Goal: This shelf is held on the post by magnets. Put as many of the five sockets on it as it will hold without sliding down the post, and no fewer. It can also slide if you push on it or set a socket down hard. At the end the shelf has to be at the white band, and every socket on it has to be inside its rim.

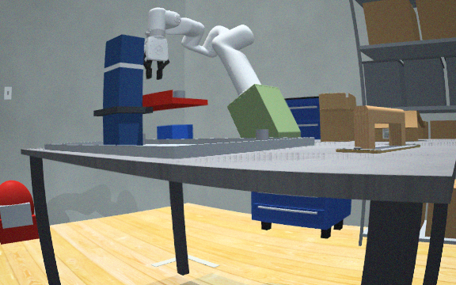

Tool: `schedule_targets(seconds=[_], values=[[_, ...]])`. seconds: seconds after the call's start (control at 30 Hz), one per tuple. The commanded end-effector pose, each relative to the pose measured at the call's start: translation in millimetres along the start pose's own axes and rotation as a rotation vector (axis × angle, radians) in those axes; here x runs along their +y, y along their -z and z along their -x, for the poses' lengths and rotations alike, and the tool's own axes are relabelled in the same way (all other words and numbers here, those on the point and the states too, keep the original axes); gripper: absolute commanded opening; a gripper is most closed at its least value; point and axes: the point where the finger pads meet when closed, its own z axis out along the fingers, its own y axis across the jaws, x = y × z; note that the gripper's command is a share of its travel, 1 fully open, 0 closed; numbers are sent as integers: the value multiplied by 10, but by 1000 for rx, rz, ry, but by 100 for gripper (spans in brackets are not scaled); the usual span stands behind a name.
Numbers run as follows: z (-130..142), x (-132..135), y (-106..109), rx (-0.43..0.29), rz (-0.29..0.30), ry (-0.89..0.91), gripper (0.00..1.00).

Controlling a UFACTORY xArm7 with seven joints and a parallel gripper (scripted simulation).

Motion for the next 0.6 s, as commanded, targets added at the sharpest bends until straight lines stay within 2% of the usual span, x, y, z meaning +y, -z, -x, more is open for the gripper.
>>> schedule_targets(seconds=[0.0, 0.1, 0.33, 0.5, 0.57], values=[[48, -45, 42, 6, -6, 118, 47], [122, -95, 81, 14, -10, 274, 47], [221, -155, 122, 24, -12, 467, 47], [347, -221, 162, 35, -13, 693, 47], [347, -221, 162, 35, -13, 693, 47]])
